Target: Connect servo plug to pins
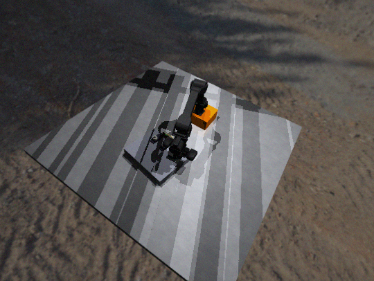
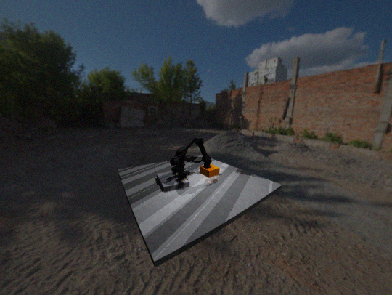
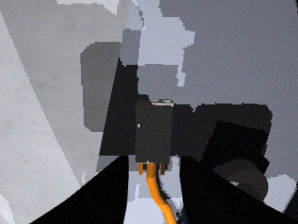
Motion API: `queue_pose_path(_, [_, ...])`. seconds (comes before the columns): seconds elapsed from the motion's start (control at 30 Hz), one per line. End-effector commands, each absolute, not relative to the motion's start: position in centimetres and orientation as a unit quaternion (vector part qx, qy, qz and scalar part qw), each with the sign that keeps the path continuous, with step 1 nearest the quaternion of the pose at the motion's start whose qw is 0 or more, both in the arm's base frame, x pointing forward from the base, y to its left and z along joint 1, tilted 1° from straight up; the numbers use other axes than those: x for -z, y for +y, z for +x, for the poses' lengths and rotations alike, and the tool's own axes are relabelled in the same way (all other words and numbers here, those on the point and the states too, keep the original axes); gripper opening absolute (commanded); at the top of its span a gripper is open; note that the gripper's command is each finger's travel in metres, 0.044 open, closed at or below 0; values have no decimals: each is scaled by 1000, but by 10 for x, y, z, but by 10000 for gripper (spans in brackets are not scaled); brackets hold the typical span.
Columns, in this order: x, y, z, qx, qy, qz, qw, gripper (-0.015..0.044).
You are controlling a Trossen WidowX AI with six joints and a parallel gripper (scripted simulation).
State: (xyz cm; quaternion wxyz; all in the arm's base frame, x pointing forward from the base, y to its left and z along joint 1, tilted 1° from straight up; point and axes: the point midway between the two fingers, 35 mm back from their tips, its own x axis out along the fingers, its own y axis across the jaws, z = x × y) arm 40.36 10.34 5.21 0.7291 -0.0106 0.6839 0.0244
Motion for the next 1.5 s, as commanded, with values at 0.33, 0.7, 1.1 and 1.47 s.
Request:
queue_pose_path(0.33, [-31, 104, 404, -21, 687, -9, 727, 115])
queue_pose_path(0.7, [-27, 104, 404, -21, 687, -9, 727, 10])
queue_pose_path(1.1, [-81, 103, 401, -21, 686, -9, 727, 0])
queue_pose_path(1.47, [-89, 88, 392, -16, 687, -5, 727, 0])
